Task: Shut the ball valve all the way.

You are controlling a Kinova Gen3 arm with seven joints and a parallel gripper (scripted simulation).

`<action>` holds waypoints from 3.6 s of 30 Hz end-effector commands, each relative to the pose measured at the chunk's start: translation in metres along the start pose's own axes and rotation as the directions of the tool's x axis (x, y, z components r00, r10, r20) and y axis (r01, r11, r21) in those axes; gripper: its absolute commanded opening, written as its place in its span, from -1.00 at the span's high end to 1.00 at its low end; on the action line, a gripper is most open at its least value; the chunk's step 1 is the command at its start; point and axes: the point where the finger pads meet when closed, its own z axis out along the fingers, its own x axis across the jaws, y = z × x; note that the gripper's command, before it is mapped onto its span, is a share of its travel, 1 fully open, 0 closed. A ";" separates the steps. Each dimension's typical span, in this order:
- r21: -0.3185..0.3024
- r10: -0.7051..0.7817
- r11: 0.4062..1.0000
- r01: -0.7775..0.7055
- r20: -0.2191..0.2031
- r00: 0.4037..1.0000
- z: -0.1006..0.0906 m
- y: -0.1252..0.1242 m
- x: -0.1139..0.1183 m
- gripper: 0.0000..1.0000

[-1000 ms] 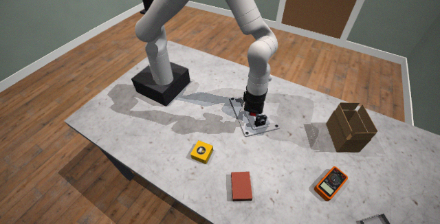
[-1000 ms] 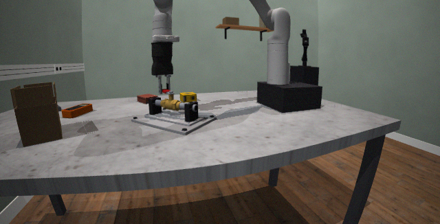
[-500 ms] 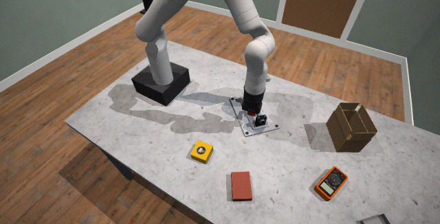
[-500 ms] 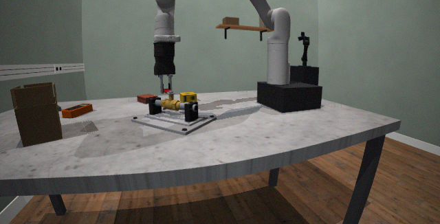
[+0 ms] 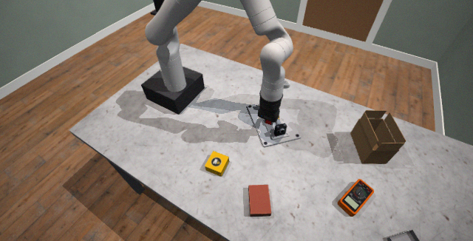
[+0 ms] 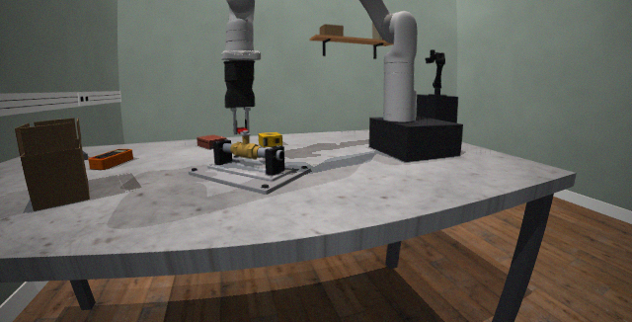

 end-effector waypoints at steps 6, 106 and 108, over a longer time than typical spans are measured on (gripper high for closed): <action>0.008 0.081 0.997 -0.081 0.013 0.997 0.001 -0.005 -0.011 1.00; -0.003 0.602 0.799 -0.602 0.019 0.798 0.001 -0.019 -0.051 1.00; -0.003 0.618 0.786 -0.618 0.019 0.786 0.001 -0.020 -0.052 1.00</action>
